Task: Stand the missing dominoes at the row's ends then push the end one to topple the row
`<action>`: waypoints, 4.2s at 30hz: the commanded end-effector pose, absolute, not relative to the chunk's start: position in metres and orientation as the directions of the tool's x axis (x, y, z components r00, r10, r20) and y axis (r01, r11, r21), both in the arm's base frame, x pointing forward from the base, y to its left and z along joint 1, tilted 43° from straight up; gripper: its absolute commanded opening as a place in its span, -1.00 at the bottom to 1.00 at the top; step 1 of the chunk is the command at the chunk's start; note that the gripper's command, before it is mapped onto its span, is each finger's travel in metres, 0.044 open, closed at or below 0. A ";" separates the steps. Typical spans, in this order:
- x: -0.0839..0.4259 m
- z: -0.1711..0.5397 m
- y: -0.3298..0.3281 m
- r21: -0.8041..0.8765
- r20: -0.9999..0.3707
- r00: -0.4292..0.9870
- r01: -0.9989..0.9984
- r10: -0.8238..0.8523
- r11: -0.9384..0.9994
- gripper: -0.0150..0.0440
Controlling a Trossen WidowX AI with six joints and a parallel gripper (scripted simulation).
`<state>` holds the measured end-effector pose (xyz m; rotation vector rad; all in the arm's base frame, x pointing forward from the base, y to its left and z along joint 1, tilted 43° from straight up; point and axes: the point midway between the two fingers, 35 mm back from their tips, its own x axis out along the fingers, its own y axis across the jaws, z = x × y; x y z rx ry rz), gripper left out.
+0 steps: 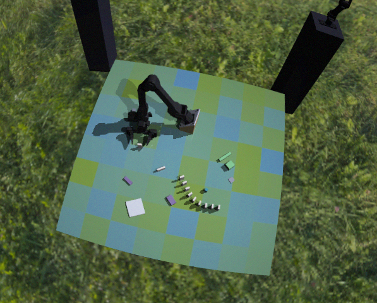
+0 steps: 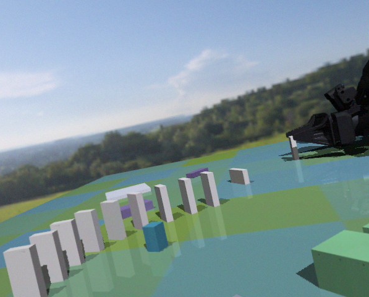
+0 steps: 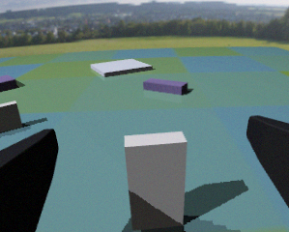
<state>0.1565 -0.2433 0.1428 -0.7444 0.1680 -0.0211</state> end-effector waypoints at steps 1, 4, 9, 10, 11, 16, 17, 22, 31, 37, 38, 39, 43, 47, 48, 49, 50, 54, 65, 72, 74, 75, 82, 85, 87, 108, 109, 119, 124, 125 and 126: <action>0.160 0.157 -0.232 -0.676 -0.145 0.986 -0.042 -0.077 0.736 1.00; 0.163 0.174 -0.215 -0.674 -0.145 0.986 -0.041 -0.078 0.737 1.00; 0.165 0.177 -0.211 -0.670 -0.150 0.986 -0.042 -0.080 0.741 1.00; 0.167 0.176 -0.213 -0.659 -0.165 0.983 -0.047 -0.083 0.751 1.00; 0.170 0.174 -0.215 -0.640 -0.191 0.978 -0.055 -0.089 0.766 1.00; 0.199 0.158 -0.226 -0.454 -0.453 0.880 -0.090 -0.143 0.886 1.00; 0.205 0.155 -0.227 -0.418 -0.512 0.845 -0.086 -0.156 0.905 1.00; 0.224 0.149 -0.221 -0.314 -0.756 0.618 -0.052 -0.216 0.948 1.00; 0.213 0.165 -0.194 -0.458 -0.886 0.064 0.021 -0.458 0.889 1.00; 0.200 0.202 -0.187 -0.672 -0.730 -0.141 -0.030 -0.669 0.740 1.00; 0.200 0.202 -0.187 -0.672 -0.730 -0.141 -0.030 -0.669 0.740 1.00; 0.200 0.202 -0.187 -0.672 -0.730 -0.141 -0.030 -0.669 0.740 1.00; 0.200 0.202 -0.187 -0.672 -0.730 -0.141 -0.030 -0.669 0.740 1.00; 0.200 0.202 -0.187 -0.672 -0.730 -0.141 -0.030 -0.669 0.740 1.00; 0.200 0.202 -0.187 -0.672 -0.730 -0.141 -0.030 -0.669 0.740 1.00; 0.200 0.202 -0.187 -0.672 -0.730 -0.141 -0.030 -0.669 0.740 1.00; 0.200 0.201 -0.188 -0.672 -0.730 -0.141 -0.030 -0.668 0.740 1.00; 0.198 0.182 -0.206 -0.671 -0.732 -0.139 -0.026 -0.667 0.741 1.00; 0.190 0.155 -0.231 -0.675 -0.727 -0.141 -0.030 -0.672 0.737 1.00; 0.188 0.147 -0.239 -0.676 -0.726 -0.141 -0.031 -0.673 0.736 1.00; 0.188 0.145 -0.240 -0.676 -0.726 -0.141 -0.031 -0.673 0.736 1.00; 0.188 0.145 -0.240 -0.676 -0.726 -0.141 -0.031 -0.673 0.736 1.00; 0.188 0.145 -0.240 -0.676 -0.726 -0.141 -0.031 -0.673 0.736 0.38; 0.188 0.145 -0.240 -0.676 -0.726 -0.141 -0.031 -0.673 0.736 0.11; 0.188 0.145 -0.240 -0.676 -0.726 -0.141 -0.031 -0.673 0.736 -0.07; 0.208 0.241 -0.151 -0.670 -0.731 -0.143 -0.029 -0.667 0.741 -0.13; 0.208 0.243 -0.150 -0.671 -0.731 -0.143 -0.029 -0.668 0.741 -0.13; 0.225 0.232 -0.141 -0.659 -0.738 -0.136 -0.067 -0.661 0.750 -0.13; 0.277 0.189 -0.099 -0.614 -0.757 -0.122 -0.204 -0.642 0.763 -0.13; 0.286 0.179 -0.089 -0.604 -0.760 -0.120 -0.234 -0.639 0.762 -0.13; 0.295 0.168 -0.078 -0.594 -0.761 -0.121 -0.265 -0.638 0.759 -0.13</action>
